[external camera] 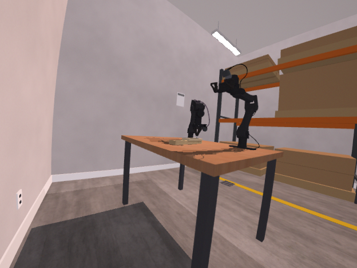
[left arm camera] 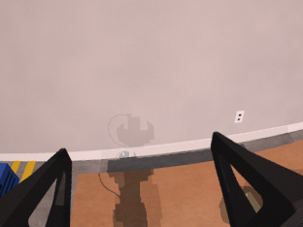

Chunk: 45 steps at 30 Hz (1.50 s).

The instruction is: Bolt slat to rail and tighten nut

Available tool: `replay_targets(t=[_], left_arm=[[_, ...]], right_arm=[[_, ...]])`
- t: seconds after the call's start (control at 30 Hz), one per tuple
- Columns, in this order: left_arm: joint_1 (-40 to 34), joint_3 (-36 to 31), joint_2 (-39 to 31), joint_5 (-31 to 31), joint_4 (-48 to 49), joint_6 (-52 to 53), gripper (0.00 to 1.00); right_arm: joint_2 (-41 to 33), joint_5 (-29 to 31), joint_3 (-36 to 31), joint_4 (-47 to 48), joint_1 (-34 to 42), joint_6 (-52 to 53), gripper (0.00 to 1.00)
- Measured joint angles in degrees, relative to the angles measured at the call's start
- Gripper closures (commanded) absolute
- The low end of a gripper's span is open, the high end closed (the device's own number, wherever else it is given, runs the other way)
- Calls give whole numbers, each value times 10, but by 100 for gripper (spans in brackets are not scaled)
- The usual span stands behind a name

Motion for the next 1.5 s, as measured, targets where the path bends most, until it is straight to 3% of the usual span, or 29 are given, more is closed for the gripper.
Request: replay_targets(t=[1.03, 1.5], left_arm=[[0, 0, 0, 0, 0, 0, 0], [0, 0, 0, 0, 0, 0, 0]], right_arm=[[3, 0, -20, 23, 0, 0, 88], [3, 0, 2, -5, 0, 0, 88]])
